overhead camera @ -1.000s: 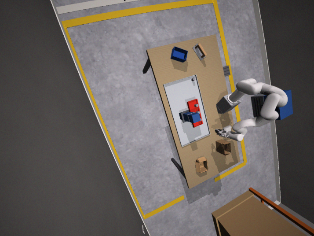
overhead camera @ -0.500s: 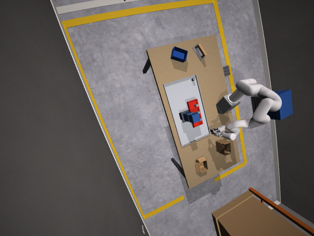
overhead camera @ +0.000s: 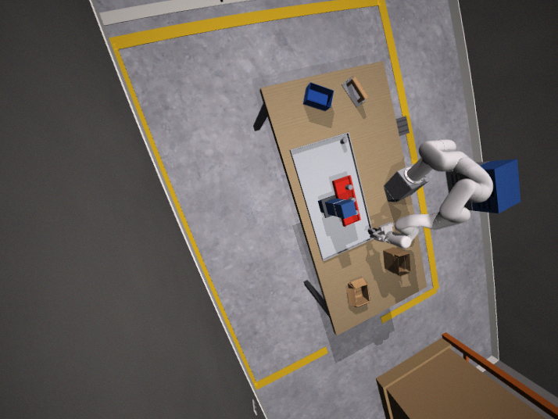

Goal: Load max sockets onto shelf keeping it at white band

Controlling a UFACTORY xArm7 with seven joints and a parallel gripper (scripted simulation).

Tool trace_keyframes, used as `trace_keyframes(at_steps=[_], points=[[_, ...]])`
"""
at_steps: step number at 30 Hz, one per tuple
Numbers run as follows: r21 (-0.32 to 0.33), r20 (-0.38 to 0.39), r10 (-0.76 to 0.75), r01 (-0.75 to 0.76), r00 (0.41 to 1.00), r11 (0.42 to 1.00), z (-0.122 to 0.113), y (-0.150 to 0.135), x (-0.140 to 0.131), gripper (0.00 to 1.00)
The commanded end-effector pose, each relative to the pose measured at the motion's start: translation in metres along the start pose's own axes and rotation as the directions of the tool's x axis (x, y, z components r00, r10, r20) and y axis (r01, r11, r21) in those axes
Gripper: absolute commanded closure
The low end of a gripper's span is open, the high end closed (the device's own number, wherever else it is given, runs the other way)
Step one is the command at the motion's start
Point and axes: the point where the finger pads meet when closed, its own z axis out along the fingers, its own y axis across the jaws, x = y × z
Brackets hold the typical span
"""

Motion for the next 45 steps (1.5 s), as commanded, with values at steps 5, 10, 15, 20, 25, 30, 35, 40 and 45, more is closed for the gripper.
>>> trace_keyframes(at_steps=[5, 10, 15, 20, 25, 30, 35, 40, 45], points=[[0.002, 0.003, 0.0, 0.0, 1.0, 1.0, 0.007, -0.004, -0.001, 1.0], [0.002, 0.003, 0.0, 0.0, 1.0, 1.0, 0.009, -0.005, -0.001, 1.0], [0.002, 0.003, 0.0, 0.0, 1.0, 1.0, 0.009, -0.005, -0.001, 1.0], [0.002, 0.003, 0.0, 0.0, 1.0, 1.0, 0.009, -0.005, -0.001, 1.0], [0.002, 0.003, 0.0, 0.0, 1.0, 1.0, 0.01, -0.005, -0.001, 1.0], [0.002, 0.003, 0.0, 0.0, 1.0, 1.0, 0.013, -0.005, -0.001, 1.0], [0.002, 0.003, 0.0, 0.0, 1.0, 1.0, 0.027, -0.005, -0.001, 1.0], [0.002, 0.003, 0.0, 0.0, 1.0, 1.0, 0.038, -0.006, -0.002, 1.0], [0.002, 0.003, 0.0, 0.0, 1.0, 1.0, 0.039, -0.006, -0.002, 1.0]])
